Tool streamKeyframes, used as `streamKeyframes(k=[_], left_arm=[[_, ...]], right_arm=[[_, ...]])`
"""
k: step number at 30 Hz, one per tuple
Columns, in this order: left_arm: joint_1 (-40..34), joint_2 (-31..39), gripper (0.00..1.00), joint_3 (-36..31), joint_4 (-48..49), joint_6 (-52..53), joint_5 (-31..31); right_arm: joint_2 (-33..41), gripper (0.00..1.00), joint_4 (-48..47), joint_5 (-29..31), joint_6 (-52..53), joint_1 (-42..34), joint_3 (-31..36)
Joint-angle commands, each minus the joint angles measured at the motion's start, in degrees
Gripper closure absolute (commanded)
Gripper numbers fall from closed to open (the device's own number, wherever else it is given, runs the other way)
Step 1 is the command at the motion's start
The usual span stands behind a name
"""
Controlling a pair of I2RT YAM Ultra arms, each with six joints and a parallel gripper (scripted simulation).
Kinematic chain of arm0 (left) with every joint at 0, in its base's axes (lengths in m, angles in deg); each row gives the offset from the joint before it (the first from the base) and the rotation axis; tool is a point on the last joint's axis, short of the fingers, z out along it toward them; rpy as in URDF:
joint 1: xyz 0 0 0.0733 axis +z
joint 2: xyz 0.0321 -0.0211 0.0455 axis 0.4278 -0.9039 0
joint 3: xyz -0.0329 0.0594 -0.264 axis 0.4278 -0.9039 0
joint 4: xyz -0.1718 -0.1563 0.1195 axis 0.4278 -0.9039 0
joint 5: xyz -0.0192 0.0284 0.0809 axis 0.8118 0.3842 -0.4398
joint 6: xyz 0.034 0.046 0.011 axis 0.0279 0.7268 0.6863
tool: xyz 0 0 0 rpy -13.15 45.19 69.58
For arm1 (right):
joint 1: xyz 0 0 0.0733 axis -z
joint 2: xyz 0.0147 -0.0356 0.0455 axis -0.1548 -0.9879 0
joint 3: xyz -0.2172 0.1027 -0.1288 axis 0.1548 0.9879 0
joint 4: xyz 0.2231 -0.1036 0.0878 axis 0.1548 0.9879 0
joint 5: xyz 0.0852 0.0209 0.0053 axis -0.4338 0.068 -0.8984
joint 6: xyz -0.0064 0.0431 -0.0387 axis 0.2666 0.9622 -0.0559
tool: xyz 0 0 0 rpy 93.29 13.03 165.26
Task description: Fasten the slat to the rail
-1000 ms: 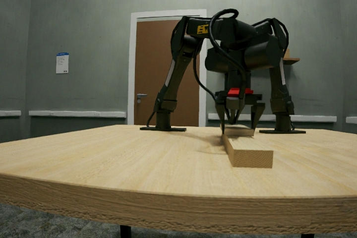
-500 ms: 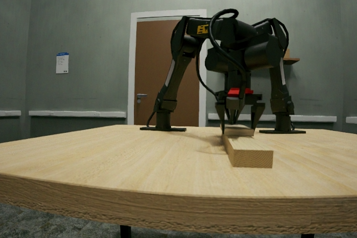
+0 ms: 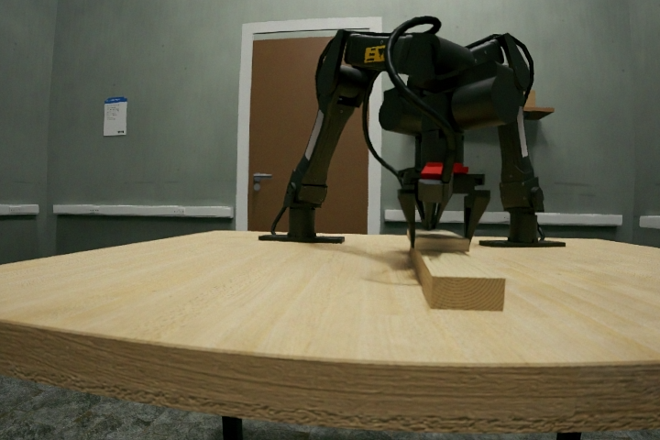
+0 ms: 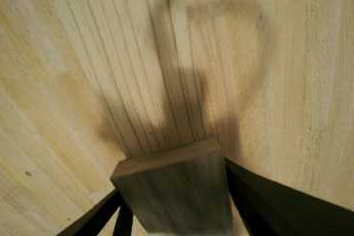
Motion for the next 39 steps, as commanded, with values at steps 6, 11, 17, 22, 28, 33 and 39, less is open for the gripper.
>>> streamKeyframes(k=[6,11,17,22,28,33,39], left_arm=[[0.0,0.3,0.66,0.2,0.0,0.0,0.0],[0.0,0.3,0.66,0.2,0.0,0.0,0.0],[0.0,0.3,0.66,0.2,0.0,0.0,0.0],[0.0,0.3,0.66,0.2,0.0,0.0,0.0],[0.2,0.3,0.66,0.9,-0.8,-15.8,0.7],[0.2,0.3,0.66,0.9,-0.8,-25.2,0.9],[0.1,0.2,0.66,1.0,-0.9,-45.4,1.0]], right_arm=[[0.7,0.28,0.0,0.2,-0.1,0.0,-0.3],[0.7,0.28,0.0,0.2,-0.1,0.0,-0.3],[0.7,0.28,0.0,0.2,-0.1,0.0,-0.3],[0.6,0.28,0.0,0.1,-0.1,0.0,-0.3],[0.6,0.28,0.0,0.1,-0.1,0.0,-0.3],[0.6,0.28,0.0,0.1,-0.1,0.0,-0.3],[0.6,0.28,0.0,0.1,-0.1,0.0,-0.3]])
